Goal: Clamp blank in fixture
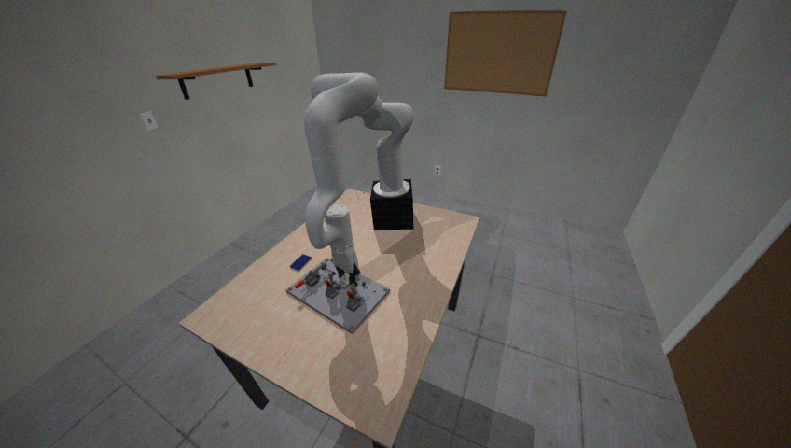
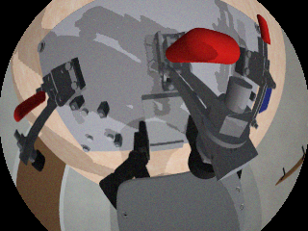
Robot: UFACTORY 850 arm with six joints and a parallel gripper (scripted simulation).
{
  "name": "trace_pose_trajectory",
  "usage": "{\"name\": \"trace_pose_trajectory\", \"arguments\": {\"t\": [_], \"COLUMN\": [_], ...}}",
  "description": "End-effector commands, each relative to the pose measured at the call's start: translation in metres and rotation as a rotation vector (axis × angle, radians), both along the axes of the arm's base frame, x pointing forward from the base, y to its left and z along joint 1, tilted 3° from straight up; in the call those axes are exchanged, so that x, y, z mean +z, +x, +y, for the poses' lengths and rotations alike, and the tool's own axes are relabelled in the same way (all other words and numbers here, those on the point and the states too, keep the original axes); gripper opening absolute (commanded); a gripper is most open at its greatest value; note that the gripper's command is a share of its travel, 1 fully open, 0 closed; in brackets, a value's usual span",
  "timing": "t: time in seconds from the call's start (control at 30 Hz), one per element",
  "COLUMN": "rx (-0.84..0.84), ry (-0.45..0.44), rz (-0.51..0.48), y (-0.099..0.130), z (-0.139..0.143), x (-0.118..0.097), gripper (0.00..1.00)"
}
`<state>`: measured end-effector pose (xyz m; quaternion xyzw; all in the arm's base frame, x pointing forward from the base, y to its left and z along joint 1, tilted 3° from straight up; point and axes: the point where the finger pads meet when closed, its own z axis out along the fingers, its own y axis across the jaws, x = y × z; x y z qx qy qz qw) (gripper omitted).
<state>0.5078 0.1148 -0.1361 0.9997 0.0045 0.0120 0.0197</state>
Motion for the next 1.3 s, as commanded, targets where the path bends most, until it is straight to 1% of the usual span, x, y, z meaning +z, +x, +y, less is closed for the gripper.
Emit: {"name": "trace_pose_trajectory", "arguments": {"t": [0.0, 0.4, 0.87, 1.27], "rx": [0.000, 0.000, 0.000, 0.000], "ry": [0.000, 0.000, 0.000, 0.000], "rz": [-0.001, -0.002, -0.002, -0.002], "y": [0.001, 0.001, 0.000, 0.000], "z": [0.000, 0.001, 0.002, 0.002], "x": [0.001, 0.011, 0.034, 0.038], "gripper": [0.00, 0.00, 0.00, 0.00]}}
